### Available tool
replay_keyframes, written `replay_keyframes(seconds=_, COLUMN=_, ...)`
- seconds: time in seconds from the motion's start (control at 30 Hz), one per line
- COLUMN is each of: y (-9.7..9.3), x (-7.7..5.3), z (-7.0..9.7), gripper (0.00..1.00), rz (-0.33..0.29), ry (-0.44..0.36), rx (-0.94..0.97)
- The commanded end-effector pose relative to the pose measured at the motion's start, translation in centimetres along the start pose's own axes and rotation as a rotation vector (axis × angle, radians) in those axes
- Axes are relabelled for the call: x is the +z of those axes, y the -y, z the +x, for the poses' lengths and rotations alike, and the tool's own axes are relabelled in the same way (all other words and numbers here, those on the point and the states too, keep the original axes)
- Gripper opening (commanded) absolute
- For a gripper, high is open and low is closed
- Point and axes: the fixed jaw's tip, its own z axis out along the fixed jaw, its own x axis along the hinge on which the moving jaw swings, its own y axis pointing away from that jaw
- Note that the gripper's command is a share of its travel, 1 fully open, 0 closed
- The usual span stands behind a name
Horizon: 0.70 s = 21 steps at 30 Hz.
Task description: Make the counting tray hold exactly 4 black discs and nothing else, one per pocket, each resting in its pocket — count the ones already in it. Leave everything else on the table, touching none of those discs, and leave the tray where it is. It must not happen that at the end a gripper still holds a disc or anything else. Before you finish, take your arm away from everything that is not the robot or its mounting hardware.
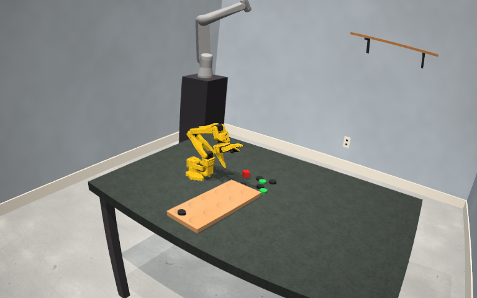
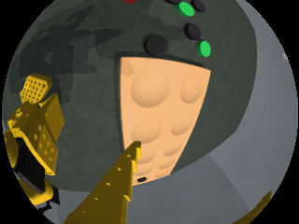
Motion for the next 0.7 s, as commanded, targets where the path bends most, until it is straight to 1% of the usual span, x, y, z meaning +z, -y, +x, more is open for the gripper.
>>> replay_keyframes(seconds=0.0, y=0.4, x=-0.4, z=-0.4, gripper=1.00, rz=0.041, ry=0.012, rx=-0.177)
replay_keyframes(seconds=0.43, y=0.4, x=-0.6, z=-2.1, gripper=1.00, rz=0.104, ry=0.047, rx=-0.870)
replay_keyframes(seconds=0.5, y=0.4, x=-0.6, z=-2.1, gripper=1.00, rz=0.104, ry=0.047, rx=-0.870)
replay_keyframes(seconds=0.67, y=0.4, x=-0.7, z=-2.7, gripper=1.00, rz=0.131, ry=0.053, rx=-1.098)
